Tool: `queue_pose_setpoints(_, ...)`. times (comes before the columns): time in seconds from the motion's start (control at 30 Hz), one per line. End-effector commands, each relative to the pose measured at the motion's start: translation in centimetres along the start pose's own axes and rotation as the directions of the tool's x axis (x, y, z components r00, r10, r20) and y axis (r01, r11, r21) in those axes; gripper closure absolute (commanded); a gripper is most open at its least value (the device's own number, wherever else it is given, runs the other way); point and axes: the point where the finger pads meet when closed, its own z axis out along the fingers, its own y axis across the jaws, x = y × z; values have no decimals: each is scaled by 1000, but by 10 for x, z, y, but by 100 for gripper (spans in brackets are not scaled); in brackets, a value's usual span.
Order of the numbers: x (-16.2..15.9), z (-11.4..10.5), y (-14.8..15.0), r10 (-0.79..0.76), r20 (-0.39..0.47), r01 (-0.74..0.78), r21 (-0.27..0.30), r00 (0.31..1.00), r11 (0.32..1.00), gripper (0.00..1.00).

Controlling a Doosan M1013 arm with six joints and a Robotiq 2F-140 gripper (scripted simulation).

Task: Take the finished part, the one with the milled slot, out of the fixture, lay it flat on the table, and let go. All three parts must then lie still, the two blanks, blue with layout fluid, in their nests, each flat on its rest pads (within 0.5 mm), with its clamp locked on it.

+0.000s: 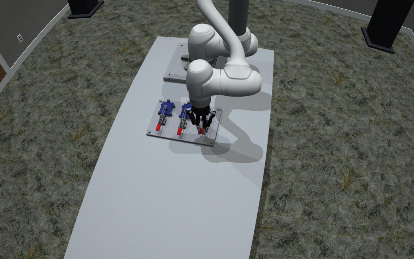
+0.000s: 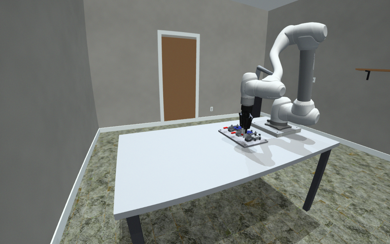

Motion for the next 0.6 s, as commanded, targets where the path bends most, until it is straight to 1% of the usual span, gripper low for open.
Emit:
queue_pose_setpoints(0.0, -2, -2, 0, 0, 0, 0, 0, 1000, 1000, 89)
queue_pose_setpoints(0.57, -11, -11, 0, 0, 0, 0, 0, 1000, 1000, 89)
